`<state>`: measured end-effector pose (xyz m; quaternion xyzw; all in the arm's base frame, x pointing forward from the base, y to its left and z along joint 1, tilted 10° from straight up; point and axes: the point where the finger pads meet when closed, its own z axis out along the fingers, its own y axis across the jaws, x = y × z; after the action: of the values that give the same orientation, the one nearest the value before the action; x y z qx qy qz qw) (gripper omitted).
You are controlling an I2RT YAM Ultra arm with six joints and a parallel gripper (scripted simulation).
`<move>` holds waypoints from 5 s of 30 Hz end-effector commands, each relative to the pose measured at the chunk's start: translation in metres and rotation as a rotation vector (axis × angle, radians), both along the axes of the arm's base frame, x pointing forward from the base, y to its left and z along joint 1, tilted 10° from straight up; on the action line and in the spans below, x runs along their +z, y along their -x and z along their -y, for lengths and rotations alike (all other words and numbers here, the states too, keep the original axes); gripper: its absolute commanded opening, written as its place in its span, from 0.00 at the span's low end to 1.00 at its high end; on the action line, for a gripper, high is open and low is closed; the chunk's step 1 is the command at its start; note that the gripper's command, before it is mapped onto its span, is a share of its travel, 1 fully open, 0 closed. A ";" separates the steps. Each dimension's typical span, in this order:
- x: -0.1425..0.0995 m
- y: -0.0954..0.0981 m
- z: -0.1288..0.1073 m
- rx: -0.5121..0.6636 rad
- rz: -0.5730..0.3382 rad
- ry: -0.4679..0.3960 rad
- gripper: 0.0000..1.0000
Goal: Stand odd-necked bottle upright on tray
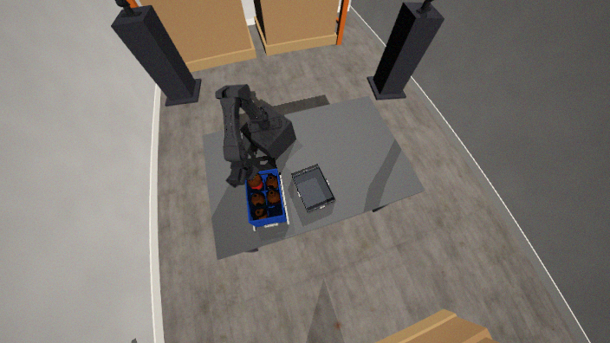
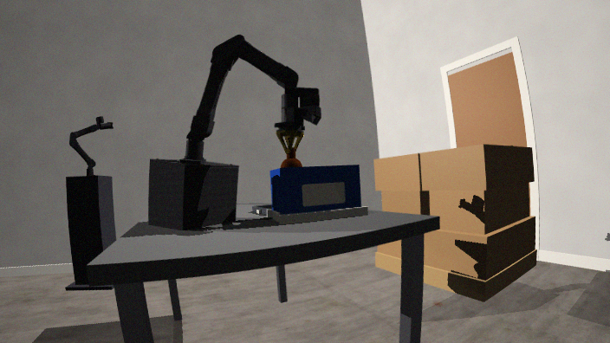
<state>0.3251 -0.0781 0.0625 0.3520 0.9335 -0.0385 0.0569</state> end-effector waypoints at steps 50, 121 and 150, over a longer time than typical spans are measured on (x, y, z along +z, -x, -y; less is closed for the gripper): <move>0.033 -0.013 -0.002 0.007 0.075 0.022 0.00; 0.072 -0.010 -0.006 0.008 0.075 0.021 0.00; 0.072 -0.010 -0.006 0.008 0.075 0.021 0.00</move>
<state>0.3244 -0.0739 0.1042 0.3530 0.9331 -0.0397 0.0554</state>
